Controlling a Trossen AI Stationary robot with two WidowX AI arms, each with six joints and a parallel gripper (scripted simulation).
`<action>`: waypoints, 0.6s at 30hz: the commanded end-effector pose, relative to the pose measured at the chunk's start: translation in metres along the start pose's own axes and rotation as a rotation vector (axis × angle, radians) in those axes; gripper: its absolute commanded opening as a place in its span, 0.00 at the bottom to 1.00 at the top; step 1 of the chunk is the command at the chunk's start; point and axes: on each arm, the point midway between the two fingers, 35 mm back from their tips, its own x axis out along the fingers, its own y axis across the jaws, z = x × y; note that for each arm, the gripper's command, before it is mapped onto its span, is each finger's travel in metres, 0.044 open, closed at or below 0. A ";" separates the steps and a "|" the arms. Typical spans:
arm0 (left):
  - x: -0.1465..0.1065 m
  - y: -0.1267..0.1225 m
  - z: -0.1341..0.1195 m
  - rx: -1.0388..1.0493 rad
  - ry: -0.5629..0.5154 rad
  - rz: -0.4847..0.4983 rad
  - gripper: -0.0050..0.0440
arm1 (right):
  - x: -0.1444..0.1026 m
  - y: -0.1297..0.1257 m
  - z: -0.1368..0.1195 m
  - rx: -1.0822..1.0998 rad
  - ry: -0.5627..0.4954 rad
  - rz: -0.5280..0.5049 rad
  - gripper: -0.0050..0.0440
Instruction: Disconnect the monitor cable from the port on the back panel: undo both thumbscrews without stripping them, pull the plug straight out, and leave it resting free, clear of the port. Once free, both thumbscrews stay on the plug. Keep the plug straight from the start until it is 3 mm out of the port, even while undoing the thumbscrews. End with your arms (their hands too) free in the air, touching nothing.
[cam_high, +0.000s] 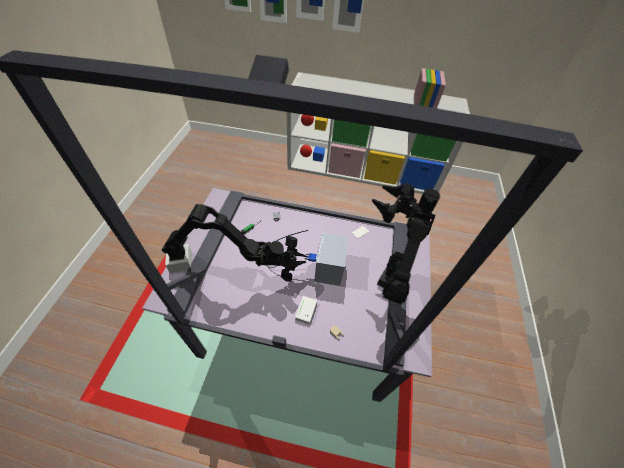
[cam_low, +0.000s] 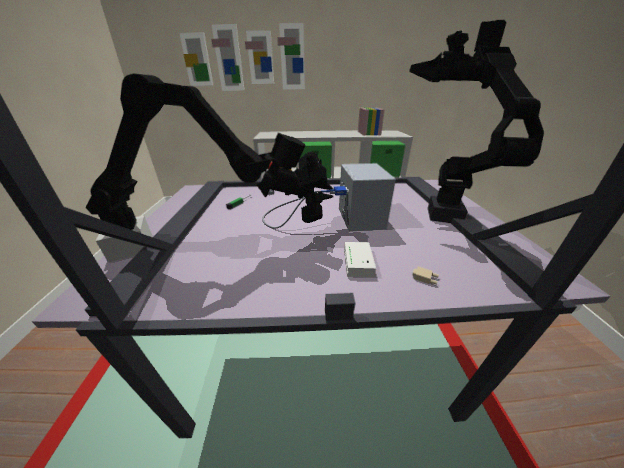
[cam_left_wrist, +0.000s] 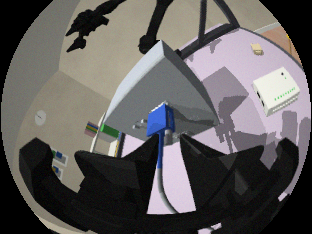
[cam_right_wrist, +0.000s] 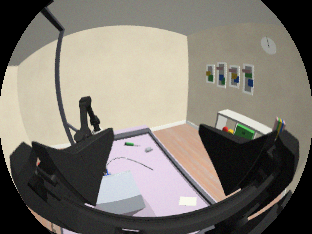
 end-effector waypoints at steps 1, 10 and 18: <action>-0.004 0.011 0.011 -0.019 -0.023 0.015 0.49 | 0.000 0.001 0.003 -0.006 -0.001 0.001 1.00; -0.004 0.011 0.011 -0.019 -0.023 0.015 0.93 | 0.000 0.001 0.003 -0.006 -0.001 0.001 1.00; -0.004 0.011 0.011 -0.019 -0.023 0.015 1.00 | 0.000 0.001 0.003 -0.006 -0.001 0.001 1.00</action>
